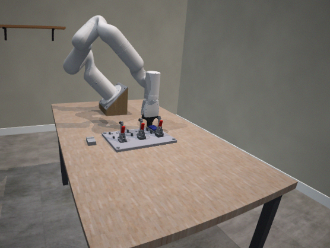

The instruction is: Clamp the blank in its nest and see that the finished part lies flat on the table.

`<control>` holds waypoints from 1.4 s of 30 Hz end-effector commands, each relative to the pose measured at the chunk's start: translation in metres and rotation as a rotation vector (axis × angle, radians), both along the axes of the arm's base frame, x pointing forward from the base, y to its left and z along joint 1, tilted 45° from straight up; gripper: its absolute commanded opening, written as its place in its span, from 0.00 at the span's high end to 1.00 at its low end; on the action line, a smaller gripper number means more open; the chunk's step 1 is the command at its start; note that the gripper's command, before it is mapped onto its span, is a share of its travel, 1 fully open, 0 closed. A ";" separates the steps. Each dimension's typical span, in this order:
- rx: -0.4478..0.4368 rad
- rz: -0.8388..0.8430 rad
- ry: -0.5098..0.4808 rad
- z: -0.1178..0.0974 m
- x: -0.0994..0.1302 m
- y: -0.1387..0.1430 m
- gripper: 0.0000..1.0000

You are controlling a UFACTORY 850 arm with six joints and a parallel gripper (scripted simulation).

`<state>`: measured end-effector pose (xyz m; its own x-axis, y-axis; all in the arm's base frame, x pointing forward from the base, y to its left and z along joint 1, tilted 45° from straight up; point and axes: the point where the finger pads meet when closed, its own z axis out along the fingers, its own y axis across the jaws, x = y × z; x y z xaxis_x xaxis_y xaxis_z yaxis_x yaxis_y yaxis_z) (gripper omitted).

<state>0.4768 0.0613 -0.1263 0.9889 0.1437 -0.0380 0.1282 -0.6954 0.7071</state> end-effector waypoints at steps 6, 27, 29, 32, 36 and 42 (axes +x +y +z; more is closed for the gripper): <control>0.001 0.001 -0.001 0.001 -0.016 -0.002 1.00; 0.001 0.001 -0.001 0.029 -0.021 0.026 1.00; 0.001 0.001 -0.001 0.029 -0.021 0.026 1.00; 0.001 0.001 -0.001 0.029 -0.021 0.026 1.00; 0.001 0.001 -0.001 0.029 -0.021 0.026 1.00; 0.001 0.001 -0.001 0.029 -0.021 0.026 1.00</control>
<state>0.4556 0.0867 -0.0975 0.9888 0.1441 -0.0380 0.1285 -0.6953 0.7072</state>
